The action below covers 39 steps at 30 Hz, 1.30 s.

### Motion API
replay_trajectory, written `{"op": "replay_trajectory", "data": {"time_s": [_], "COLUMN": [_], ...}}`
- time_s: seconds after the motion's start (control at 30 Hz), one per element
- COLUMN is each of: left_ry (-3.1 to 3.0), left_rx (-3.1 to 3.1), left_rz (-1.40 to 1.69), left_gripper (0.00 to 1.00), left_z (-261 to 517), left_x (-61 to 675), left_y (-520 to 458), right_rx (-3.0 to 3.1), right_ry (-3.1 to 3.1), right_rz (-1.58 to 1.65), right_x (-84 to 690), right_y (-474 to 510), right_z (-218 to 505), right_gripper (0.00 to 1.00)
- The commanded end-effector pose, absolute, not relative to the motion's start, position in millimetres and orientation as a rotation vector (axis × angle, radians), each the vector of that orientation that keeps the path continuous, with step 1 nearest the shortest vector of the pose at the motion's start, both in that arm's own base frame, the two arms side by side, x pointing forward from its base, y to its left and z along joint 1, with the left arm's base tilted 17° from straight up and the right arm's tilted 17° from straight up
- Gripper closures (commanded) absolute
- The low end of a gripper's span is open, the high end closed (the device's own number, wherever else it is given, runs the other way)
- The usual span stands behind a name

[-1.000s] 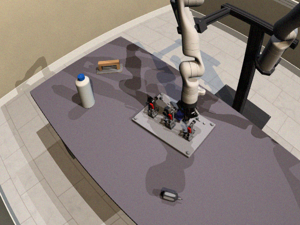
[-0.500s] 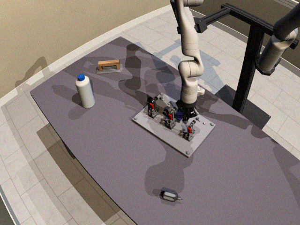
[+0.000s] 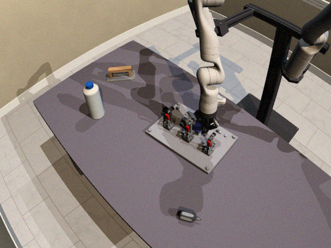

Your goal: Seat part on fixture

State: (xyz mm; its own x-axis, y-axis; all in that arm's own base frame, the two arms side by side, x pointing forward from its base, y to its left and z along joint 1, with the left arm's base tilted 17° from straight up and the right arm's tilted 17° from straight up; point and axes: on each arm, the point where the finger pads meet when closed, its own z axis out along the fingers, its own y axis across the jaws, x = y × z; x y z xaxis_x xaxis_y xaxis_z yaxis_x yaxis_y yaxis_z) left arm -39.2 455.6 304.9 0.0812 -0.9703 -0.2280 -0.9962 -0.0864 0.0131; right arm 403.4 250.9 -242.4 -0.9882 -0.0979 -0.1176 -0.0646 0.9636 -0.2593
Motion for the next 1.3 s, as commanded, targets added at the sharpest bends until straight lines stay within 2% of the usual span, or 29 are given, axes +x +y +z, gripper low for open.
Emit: {"op": "replay_trajectory", "data": {"time_s": [0.0,1.27], "left_ry": [2.017,2.017], "left_rx": [-2.197,-2.197], "left_rz": [0.269,0.269], "left_gripper": [0.002,0.002], "left_z": [305.7,305.7], "left_x": [-39.4,-39.4], "left_y": [455.8,455.8], "right_rx": [-0.124,-0.124], "right_ry": [2.983,2.983], "right_rz": [-0.385,-0.385], "right_x": [404.1,404.5], "right_y": [251.0,244.6], "right_z": [-241.3,-239.6], "right_gripper": [0.903,0.903]}}
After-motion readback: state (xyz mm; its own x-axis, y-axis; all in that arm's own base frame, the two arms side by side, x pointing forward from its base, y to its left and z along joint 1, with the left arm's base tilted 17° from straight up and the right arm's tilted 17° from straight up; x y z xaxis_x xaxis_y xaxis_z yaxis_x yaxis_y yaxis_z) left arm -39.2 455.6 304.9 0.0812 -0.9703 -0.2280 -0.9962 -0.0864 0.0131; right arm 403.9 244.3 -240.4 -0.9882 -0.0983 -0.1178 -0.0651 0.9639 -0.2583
